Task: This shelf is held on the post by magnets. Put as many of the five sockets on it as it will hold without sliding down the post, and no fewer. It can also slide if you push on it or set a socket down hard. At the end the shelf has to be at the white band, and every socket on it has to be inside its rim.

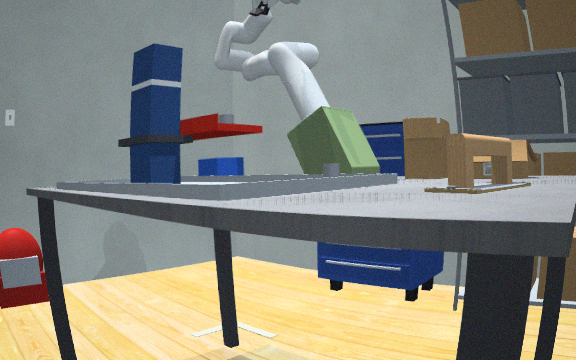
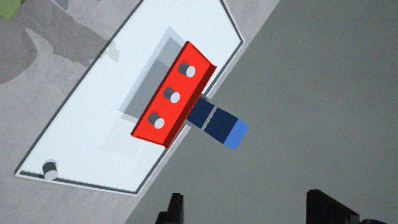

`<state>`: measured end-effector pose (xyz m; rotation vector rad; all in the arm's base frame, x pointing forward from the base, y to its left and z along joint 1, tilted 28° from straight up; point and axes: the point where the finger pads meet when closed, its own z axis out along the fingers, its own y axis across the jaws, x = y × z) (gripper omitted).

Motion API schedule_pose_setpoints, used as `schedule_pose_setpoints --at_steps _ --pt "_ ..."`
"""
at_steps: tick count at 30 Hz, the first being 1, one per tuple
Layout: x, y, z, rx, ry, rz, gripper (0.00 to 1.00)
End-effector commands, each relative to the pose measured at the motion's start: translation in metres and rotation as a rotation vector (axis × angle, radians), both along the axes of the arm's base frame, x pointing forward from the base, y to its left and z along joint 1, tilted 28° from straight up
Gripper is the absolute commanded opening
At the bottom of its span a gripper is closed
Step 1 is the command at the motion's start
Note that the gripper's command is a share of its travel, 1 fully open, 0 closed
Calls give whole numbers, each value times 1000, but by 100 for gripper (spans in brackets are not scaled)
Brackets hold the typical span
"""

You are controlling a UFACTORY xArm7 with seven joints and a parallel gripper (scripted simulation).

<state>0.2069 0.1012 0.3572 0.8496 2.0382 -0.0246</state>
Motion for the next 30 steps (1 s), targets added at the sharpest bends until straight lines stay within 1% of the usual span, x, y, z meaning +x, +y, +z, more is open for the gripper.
schedule_pose_setpoints --at_steps 1,22,24,26,28,29,30 --pt "0 0 1 2 -1 1 100" --pt "1 1 -2 3 8 -4 100" --pt "9 6 -15 11 60 -32 100" --pt "25 10 -45 33 161 -104 100" --pt "25 10 -45 33 161 -104 100" --pt "35 11 -64 50 223 -162 100" --pt "35 11 -64 50 223 -162 100"
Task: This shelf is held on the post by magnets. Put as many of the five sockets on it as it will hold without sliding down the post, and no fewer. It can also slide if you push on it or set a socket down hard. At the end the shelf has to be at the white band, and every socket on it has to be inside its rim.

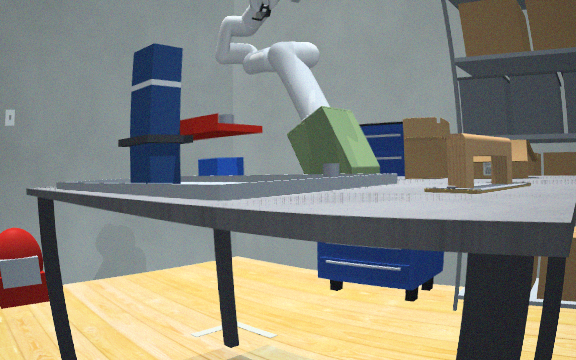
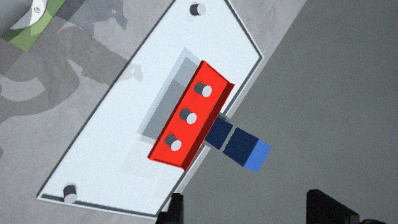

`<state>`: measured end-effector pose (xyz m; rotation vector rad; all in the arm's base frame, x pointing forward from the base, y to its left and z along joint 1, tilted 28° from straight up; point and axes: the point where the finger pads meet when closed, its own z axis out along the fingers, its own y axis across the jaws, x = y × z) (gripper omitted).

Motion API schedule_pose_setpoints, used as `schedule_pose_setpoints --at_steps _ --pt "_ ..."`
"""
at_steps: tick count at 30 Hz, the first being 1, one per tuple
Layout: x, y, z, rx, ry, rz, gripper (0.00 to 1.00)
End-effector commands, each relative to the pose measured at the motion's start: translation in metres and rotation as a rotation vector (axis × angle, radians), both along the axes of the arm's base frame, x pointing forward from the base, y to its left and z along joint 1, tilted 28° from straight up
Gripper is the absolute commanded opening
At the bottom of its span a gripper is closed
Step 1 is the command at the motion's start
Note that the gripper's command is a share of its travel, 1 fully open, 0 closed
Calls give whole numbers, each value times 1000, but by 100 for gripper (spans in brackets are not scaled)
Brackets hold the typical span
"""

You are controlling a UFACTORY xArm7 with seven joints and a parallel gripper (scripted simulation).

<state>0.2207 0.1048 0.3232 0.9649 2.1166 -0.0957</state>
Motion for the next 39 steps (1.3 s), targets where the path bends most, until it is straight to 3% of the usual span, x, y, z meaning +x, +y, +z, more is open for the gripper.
schedule_pose_setpoints --at_steps 1,3,4,6,7,9,10,12,13,15,18,23,34,35,39 --pt "31 5 -53 44 169 -157 100" --pt "31 5 -53 44 169 -157 100" --pt "42 -1 -76 66 229 -245 100" --pt "42 -1 -76 66 229 -245 100" --pt "52 -9 -99 88 280 -342 100" --pt "52 -9 -99 88 280 -342 100" --pt "61 -20 -121 109 320 -442 100" --pt "61 -20 -121 109 320 -442 100" --pt "69 -33 -140 128 348 -538 100" --pt "69 -33 -140 128 348 -538 100" --pt "79 -56 -168 153 374 -691 100" --pt "84 -72 -183 166 381 -781 100" --pt "84 -73 -183 166 381 -783 100" --pt "84 -73 -183 167 381 -783 61" --pt "85 -73 -183 171 375 -794 61"
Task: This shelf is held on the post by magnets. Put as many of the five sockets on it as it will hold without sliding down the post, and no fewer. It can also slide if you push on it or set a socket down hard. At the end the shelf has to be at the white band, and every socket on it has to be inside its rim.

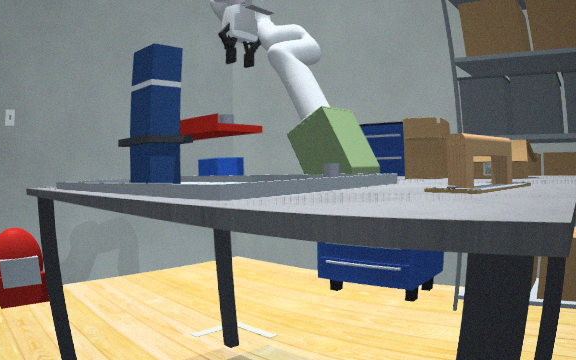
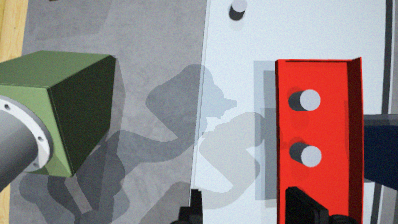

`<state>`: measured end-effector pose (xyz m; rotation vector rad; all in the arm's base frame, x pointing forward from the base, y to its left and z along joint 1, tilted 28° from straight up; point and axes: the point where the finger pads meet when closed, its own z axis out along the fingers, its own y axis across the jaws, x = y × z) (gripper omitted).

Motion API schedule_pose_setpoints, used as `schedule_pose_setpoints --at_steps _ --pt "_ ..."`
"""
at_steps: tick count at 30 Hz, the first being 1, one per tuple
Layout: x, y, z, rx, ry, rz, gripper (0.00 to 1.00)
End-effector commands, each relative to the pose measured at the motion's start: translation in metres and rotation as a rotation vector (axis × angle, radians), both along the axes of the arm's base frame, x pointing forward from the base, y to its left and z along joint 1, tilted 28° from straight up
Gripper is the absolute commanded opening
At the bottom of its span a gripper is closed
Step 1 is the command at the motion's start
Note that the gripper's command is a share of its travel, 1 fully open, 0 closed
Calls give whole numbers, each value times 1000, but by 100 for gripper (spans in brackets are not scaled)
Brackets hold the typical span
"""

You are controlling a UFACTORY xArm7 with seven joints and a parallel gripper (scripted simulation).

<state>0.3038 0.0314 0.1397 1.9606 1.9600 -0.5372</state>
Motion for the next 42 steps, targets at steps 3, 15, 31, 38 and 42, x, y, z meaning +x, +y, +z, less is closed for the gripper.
schedule_pose_setpoints --at_steps 3,15,31,38,42 --pt "3 0 0 1 -22 -43 61" --pt "14 -4 -7 -2 -160 -339 61" --pt "32 -14 -17 -19 -370 -784 61" --pt "42 -20 -22 -33 -483 -1019 61" --pt "49 -25 -25 -45 -565 -1185 61"
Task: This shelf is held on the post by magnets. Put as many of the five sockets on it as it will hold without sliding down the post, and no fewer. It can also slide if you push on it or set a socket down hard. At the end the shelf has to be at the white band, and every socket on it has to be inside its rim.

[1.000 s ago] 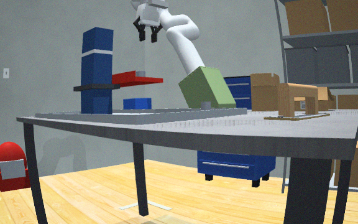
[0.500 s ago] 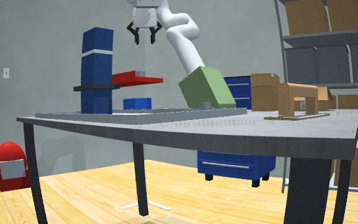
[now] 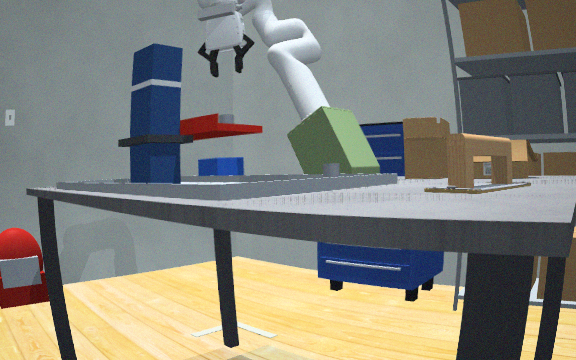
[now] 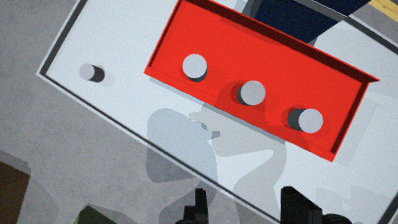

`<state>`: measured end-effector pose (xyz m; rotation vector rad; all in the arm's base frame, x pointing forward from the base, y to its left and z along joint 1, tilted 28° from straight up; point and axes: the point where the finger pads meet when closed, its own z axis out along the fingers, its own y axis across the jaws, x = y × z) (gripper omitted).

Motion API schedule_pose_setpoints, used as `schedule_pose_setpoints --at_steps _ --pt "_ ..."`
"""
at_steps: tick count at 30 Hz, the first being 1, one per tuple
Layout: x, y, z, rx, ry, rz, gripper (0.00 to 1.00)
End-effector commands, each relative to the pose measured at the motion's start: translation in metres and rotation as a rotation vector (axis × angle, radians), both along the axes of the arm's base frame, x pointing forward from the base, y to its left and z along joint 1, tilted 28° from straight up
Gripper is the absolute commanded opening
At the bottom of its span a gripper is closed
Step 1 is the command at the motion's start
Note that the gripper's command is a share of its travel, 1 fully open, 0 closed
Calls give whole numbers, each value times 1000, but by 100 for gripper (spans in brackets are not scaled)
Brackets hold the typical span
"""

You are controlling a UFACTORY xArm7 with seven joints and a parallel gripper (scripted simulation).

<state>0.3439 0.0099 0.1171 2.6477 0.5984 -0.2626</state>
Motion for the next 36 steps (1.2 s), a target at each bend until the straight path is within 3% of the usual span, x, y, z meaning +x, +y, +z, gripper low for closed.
schedule_pose_setpoints --at_steps 1,5,7,8,10,13,19,22,27,30,36 --pt "9 -4 -3 -21 -93 -176 61" --pt "16 -10 -6 -35 -174 -349 61" --pt "16 -10 -6 -35 -174 -349 61" --pt "20 -13 -8 -43 -216 -437 61" --pt "20 -13 -8 -43 -216 -437 61" --pt "27 -19 -11 -59 -300 -612 61" --pt "31 -23 -12 -68 -342 -699 61" --pt "39 -30 -14 -85 -427 -871 61" --pt "43 -34 -16 -93 -469 -955 61" --pt "50 -42 -18 -109 -551 -1117 61" --pt "53 -45 -18 -116 -592 -1194 61"
